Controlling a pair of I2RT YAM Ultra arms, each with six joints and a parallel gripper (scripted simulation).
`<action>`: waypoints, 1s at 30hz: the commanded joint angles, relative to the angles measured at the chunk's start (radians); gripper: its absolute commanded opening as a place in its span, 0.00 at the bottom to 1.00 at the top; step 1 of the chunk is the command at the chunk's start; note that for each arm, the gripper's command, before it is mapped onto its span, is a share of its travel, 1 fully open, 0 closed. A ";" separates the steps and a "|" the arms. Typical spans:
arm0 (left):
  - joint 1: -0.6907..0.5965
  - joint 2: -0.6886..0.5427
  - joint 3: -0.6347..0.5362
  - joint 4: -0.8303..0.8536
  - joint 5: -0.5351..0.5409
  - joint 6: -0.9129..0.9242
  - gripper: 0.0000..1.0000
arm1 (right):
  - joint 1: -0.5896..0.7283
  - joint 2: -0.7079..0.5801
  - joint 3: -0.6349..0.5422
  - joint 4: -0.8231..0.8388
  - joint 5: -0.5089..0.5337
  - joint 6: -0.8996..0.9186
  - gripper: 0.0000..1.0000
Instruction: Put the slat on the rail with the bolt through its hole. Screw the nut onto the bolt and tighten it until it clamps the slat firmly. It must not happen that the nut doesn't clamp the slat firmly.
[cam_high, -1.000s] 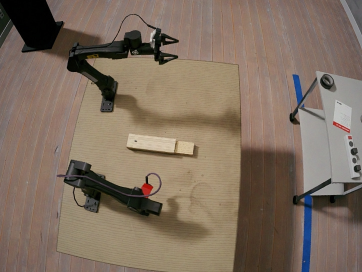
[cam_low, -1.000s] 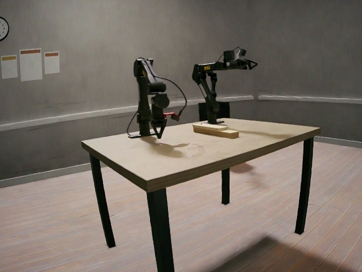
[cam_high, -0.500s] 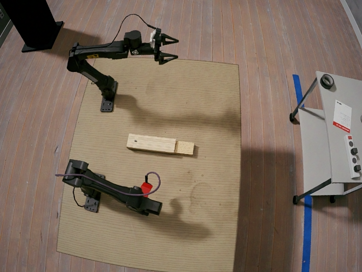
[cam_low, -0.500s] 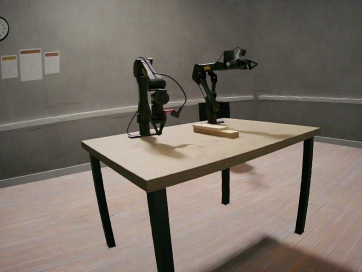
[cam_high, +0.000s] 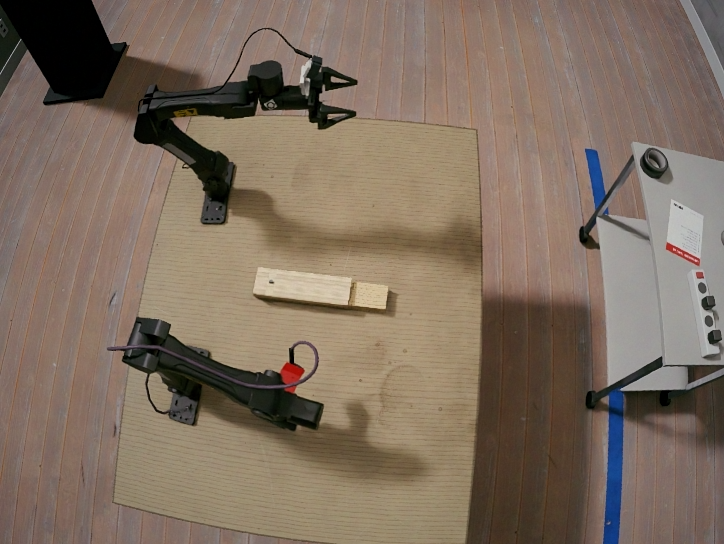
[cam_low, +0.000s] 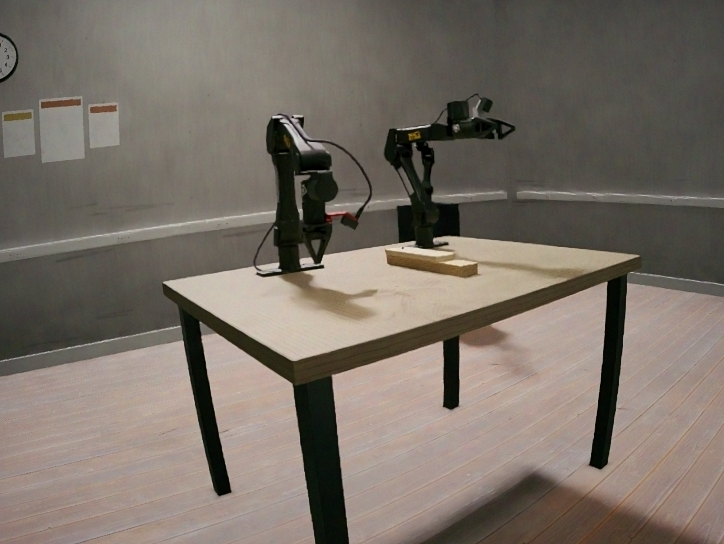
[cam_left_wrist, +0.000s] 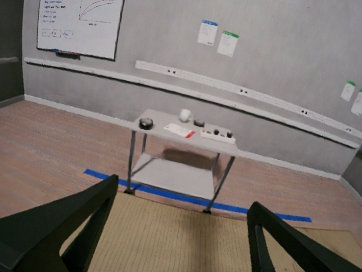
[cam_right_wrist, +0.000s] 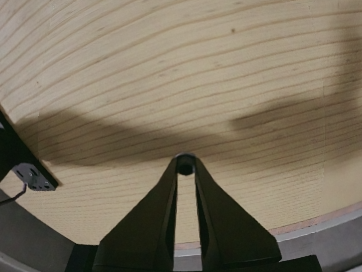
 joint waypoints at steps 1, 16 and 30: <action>0.005 -0.010 0.003 0.013 0.008 0.003 1.00 | -0.005 -0.037 0.042 -0.044 -0.003 -0.007 0.12; 0.005 -0.010 0.003 0.013 0.008 0.003 1.00 | -0.007 -0.039 0.046 -0.048 -0.005 -0.009 0.12; 0.005 -0.010 0.003 0.013 0.008 0.003 1.00 | 0.041 -0.022 0.057 -0.050 -0.005 -0.030 0.12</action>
